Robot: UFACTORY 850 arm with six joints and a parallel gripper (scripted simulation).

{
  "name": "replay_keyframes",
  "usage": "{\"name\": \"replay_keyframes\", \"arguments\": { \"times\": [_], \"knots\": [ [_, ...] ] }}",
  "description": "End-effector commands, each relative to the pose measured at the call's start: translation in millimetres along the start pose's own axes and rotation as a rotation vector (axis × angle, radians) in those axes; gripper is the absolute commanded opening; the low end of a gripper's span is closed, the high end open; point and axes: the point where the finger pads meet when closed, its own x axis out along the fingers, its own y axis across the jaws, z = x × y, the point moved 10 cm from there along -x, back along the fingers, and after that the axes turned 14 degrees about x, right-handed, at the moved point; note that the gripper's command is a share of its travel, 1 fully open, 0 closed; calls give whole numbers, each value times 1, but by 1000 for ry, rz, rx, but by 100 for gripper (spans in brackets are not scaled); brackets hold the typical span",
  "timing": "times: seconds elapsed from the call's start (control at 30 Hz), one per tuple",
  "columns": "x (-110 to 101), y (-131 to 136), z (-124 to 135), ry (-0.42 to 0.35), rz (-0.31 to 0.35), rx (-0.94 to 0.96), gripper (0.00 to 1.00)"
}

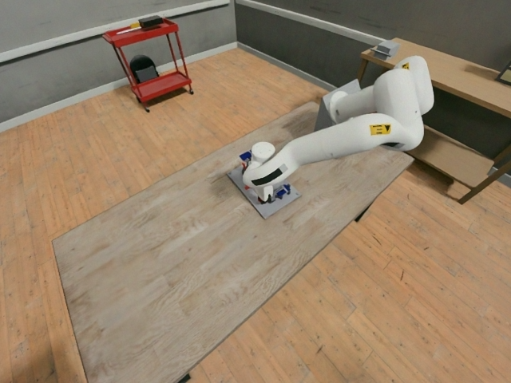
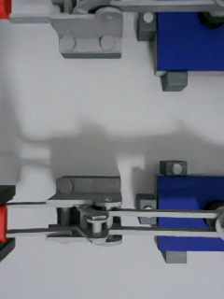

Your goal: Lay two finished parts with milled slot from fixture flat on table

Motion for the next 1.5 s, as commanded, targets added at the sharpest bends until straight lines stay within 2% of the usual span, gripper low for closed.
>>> {"name": "replay_keyframes", "arguments": {
  "times": [0.0, 1.47],
  "knots": [
    [-4, -1, -1, -2, 0, 0, 0],
    [-22, -7, -27, -2, 0, 0, 0]
  ]
}}
